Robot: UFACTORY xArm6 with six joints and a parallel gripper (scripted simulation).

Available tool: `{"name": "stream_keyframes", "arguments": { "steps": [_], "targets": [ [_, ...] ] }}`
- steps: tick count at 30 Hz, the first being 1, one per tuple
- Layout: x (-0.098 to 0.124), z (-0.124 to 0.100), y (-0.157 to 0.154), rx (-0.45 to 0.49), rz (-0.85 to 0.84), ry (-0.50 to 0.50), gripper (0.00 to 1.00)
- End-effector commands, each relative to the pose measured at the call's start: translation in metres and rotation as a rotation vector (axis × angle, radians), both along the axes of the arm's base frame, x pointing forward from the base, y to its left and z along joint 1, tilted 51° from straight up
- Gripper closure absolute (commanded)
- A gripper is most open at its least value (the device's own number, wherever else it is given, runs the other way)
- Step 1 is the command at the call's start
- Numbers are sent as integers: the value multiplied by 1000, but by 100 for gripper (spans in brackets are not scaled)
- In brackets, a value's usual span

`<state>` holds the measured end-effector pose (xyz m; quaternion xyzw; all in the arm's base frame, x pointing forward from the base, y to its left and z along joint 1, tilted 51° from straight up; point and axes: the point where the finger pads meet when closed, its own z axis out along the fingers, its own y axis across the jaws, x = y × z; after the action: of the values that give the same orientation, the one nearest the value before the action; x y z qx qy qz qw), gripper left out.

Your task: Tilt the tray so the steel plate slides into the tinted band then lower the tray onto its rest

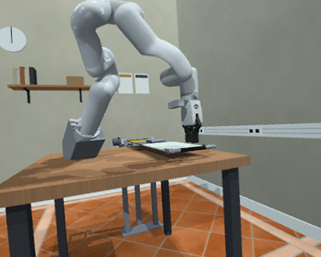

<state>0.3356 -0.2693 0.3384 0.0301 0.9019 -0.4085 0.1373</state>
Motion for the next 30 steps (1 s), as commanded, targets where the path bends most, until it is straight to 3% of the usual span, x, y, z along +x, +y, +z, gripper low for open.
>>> {"name": "stream_keyframes", "arguments": {
  "steps": [1,30],
  "targets": [
    [1,-1,-3,-1,1,-3,59],
    [2,-4,-6,-1,1,-3,59]
  ]
}}
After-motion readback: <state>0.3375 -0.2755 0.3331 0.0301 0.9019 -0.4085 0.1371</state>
